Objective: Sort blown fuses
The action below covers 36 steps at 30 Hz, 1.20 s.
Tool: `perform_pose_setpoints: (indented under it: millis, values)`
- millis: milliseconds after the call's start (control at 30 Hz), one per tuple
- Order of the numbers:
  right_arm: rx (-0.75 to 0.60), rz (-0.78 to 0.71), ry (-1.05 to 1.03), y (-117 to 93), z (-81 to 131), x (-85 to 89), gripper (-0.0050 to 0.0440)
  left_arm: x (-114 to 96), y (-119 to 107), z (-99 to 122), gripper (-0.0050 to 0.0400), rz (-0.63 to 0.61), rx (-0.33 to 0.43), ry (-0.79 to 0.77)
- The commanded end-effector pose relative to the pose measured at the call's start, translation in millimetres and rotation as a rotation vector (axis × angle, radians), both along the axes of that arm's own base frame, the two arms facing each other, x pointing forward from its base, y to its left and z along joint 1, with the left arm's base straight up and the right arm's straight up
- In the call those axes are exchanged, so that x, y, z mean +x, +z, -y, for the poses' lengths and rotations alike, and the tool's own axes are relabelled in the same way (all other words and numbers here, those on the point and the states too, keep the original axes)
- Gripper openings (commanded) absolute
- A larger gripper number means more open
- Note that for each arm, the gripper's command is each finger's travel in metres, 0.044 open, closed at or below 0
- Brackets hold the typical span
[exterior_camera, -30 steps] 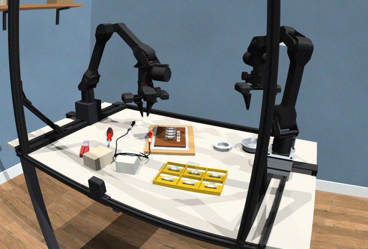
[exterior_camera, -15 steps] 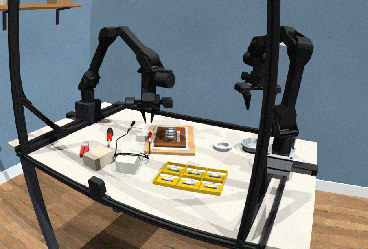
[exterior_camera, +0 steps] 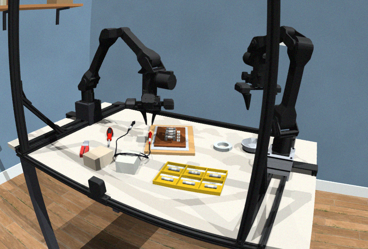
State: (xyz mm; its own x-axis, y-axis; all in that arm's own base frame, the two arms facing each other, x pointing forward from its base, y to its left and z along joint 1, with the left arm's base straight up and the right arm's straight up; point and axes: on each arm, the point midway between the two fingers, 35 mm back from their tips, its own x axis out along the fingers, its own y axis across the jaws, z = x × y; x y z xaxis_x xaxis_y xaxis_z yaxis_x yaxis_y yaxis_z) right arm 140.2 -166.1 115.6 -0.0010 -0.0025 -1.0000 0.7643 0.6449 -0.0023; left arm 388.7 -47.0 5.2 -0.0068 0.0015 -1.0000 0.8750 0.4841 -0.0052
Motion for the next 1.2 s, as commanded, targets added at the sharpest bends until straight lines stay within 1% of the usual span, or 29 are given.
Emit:
perform_pose_setpoints:
  millis: [0, 67, 133, 300, 467, 500, 633, 667, 833, 867, 933, 1167]
  values:
    - [-0.01, 0.012, 0.0, 5, 4, 3.0, 0.04, 6, 11, 0, 0.0089, 0.033, -0.005, -0.001]
    - [-0.01, 0.012, 0.0, 5, 4, 3.0, 0.04, 6, 11, 0, 0.0089, 0.033, -0.005, -0.001]
    - [-0.01, 0.012, 0.0, 5, 4, 3.0, 0.04, 2, -6, 0, 0.0089, 0.008, -0.003, -0.002]
    - [-0.01, 0.012, 0.0, 5, 4, 3.0, 0.04, 2, -25, 0, 0.0089, 0.008, -0.003, -0.001]
    - [-0.01, 0.012, 0.0, 5, 4, 3.0, 0.04, 2, -25, 0, 0.0089, 0.008, -0.003, -0.001]
    - [-0.01, 0.012, 0.0, 5, 4, 3.0, 0.04, 13, -8, 1, 0.0089, 0.061, -0.009, -0.001]
    - [-0.01, 0.012, 0.0, 5, 4, 3.0, 0.04, 12, -8, 1, 0.0089, 0.059, -0.009, -0.001]
    - [-0.01, 0.012, 0.0, 5, 4, 3.0, 0.04, 7, -16, 1, 0.0089, 0.033, -0.005, -0.001]
    - [-0.01, 0.012, 0.0, 5, 4, 3.0, 0.04, 7, -16, 1, 0.0089, 0.033, -0.005, -0.001]
    - [-0.01, 0.012, 0.0, 5, 4, 3.0, 0.04, 11, -13, 1, 0.0089, 0.049, -0.007, -0.001]
    - [-0.01, 0.012, 0.0, 5, 4, 3.0, 0.04, 9, -23, 0, 0.0089, 0.027, -0.005, -0.001]
    - [-0.01, 0.012, 0.0, 5, 4, 3.0, 0.04, 4, -31, -1, 0.0089, 0.012, -0.003, -0.001]
